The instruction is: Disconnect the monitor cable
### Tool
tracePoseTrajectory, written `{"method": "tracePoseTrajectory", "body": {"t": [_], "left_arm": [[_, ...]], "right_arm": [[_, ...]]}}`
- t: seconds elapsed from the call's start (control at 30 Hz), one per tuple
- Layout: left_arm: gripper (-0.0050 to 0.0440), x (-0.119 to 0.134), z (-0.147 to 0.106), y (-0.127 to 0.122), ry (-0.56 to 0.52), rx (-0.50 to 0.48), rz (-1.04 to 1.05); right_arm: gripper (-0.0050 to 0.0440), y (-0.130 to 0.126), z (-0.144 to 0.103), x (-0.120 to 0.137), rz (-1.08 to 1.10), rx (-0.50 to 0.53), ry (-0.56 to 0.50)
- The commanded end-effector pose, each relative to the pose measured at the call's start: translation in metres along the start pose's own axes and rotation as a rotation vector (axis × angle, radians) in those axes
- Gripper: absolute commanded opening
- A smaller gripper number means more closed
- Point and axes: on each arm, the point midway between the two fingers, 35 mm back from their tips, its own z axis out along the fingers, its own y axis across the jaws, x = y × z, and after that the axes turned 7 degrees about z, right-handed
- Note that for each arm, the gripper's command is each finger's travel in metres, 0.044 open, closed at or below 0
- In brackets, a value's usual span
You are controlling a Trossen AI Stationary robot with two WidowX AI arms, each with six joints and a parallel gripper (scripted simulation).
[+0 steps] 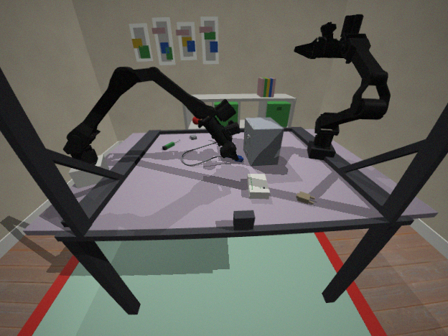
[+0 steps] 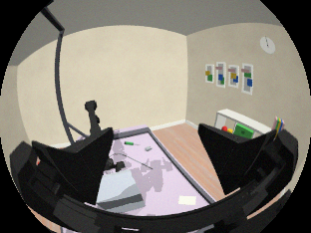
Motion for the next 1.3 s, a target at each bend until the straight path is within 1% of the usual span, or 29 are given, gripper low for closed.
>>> {"method": "tracePoseTrajectory", "body": {"t": [0.0, 0.03, 0.1, 0.13, 0.2, 0.27, 0.33, 0.4, 0.67, 0.7, 0.73, 0.77, 0.8, 1.03, 1.1, 1.17, 1.23, 1.27], "left_arm": [[0.0403, -0.012, -0.009, 0.002, -0.03, -0.006, 0.004], [0.0427, -0.012, -0.009, 0.002, -0.03, -0.006, 0.004], [0.0427, -0.012, -0.009, 0.002, -0.03, -0.006, 0.004], [0.044, -0.012, -0.009, 0.002, -0.03, -0.006, 0.004], [0.044, -0.017, -0.015, 0.003, -0.03, -0.006, 0.004], [0.044, -0.031, -0.034, 0.005, -0.03, -0.006, 0.004], [0.044, -0.047, -0.06, 0.007, -0.03, -0.006, 0.004], [0.044, -0.055, -0.074, 0.007, -0.03, -0.006, 0.004], [0.044, -0.059, -0.08, 0.007, -0.036, -0.007, 0.004], [0.044, -0.072, -0.097, 0.006, -0.062, -0.01, 0.004], [0.044, -0.088, -0.122, 0.005, -0.099, -0.015, 0.004], [0.044, -0.099, -0.141, 0.004, -0.126, -0.017, 0.004], [0.044, -0.102, -0.145, 0.004, -0.131, -0.018, 0.004], [0.044, -0.101, -0.144, 0.003, -0.131, -0.018, 0.004], [0.044, -0.094, -0.13, 0.003, -0.132, -0.018, 0.004], [0.044, -0.077, -0.103, 0.001, -0.132, -0.018, 0.004], [0.044, -0.077, -0.103, 0.001, -0.132, -0.018, 0.004], [0.044, -0.068, -0.091, 0.0, -0.131, -0.018, 0.004]], "right_arm": [[0.044, 0.001, 0.0, -0.003, -0.006, -0.002, -0.001], [0.044, 0.001, 0.0, -0.003, -0.006, -0.002, -0.001], [0.044, 0.001, 0.0, -0.003, -0.006, -0.002, -0.001], [0.044, 0.001, 0.0, -0.003, -0.006, -0.002, -0.001], [0.044, 0.001, 0.0, -0.003, -0.006, -0.002, -0.001], [0.044, 0.001, 0.0, -0.003, -0.006, -0.002, -0.001], [0.044, 0.001, 0.0, -0.003, -0.006, -0.002, -0.001], [0.044, 0.001, 0.0, -0.003, -0.006, -0.002, -0.001], [0.044, 0.001, 0.0, -0.003, -0.006, -0.002, -0.001], [0.044, 0.001, 0.0, -0.003, -0.006, -0.002, -0.001], [0.044, 0.001, 0.0, -0.003, -0.006, -0.002, -0.001], [0.044, 0.001, 0.0, -0.003, -0.006, -0.002, -0.001], [0.044, 0.001, 0.0, -0.003, -0.006, -0.002, -0.001], [0.044, 0.001, 0.0, -0.003, -0.006, -0.002, -0.001], [0.044, 0.001, 0.0, -0.003, -0.006, -0.002, -0.001], [0.044, 0.001, 0.0, -0.003, -0.006, -0.002, -0.001], [0.044, 0.001, 0.0, -0.003, -0.006, -0.002, -0.001], [0.044, 0.001, 0.0, -0.003, -0.006, -0.002, -0.001]]}}
